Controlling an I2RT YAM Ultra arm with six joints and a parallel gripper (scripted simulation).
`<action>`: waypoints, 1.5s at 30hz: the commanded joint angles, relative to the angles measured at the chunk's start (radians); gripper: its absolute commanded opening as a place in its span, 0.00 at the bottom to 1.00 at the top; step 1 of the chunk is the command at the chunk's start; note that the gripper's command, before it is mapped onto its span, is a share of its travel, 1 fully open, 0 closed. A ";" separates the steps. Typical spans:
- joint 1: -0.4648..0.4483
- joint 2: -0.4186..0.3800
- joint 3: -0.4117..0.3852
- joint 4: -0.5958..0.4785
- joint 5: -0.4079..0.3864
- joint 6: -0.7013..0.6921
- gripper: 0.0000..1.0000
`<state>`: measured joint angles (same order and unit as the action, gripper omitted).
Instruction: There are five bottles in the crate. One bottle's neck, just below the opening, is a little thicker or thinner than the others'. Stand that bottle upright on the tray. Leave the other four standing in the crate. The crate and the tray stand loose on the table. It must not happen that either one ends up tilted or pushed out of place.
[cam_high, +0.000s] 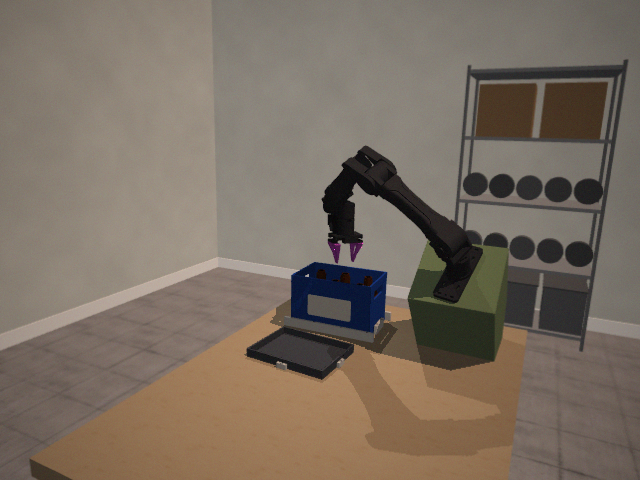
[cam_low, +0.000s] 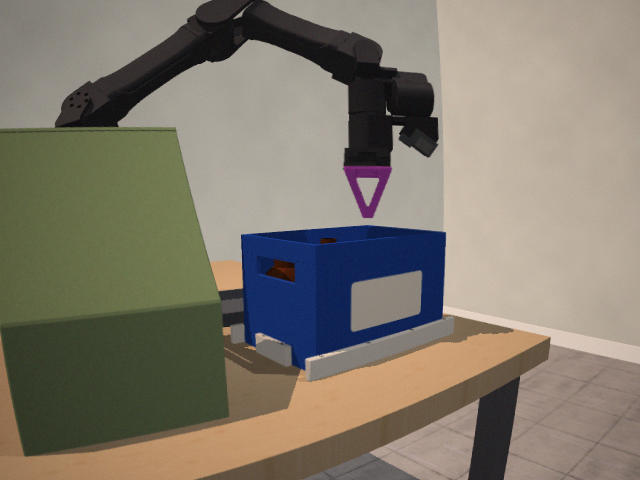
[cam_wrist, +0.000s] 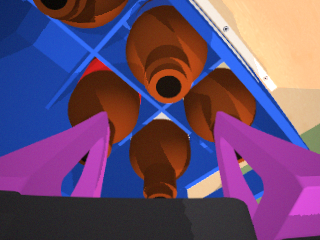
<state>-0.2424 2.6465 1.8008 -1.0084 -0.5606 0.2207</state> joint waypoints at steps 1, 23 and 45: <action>-0.042 -0.038 0.042 -0.051 0.011 -0.025 0.61; -0.051 -0.029 0.064 -0.085 0.012 -0.037 0.61; -0.051 -0.030 0.064 -0.066 0.012 -0.037 0.00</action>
<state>-0.2611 2.6331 1.8347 -1.0851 -0.5552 0.1917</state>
